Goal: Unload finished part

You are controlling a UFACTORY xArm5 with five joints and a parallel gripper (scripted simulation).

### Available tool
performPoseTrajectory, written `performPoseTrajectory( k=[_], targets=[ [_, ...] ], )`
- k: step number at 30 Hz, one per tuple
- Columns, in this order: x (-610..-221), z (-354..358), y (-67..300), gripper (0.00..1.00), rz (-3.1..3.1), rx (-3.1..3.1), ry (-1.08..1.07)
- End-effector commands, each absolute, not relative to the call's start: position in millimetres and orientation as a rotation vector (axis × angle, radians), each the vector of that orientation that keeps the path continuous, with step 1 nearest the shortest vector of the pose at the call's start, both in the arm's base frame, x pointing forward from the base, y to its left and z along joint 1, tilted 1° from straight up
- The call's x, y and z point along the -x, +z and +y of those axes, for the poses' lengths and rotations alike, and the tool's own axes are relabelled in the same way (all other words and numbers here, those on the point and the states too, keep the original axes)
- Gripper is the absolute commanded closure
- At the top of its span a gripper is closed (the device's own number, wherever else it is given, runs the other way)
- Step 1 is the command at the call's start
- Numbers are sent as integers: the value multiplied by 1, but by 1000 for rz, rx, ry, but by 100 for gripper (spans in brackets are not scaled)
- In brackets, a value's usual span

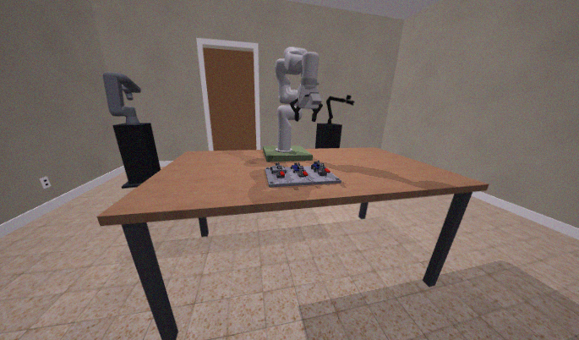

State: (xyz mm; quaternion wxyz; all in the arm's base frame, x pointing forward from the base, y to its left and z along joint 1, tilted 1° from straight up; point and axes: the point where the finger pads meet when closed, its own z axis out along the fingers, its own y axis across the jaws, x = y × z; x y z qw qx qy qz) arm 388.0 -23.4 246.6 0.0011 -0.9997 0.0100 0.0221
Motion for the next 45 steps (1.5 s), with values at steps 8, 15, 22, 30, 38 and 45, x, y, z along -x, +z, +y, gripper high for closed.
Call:
performPoseTrajectory(
  k=[8,15,22,30,38,45],
  targets=[
    [-454,19,234,0,-519,3099,-3],
    [-491,35,216,0,-882,3016,-5],
    [-503,41,209,0,-1000,2979,-6],
    [-503,41,208,0,-1006,2977,-6],
    [-503,41,208,0,-1006,2977,-6],
    [-503,41,208,0,-1006,2977,-6]
  ],
)
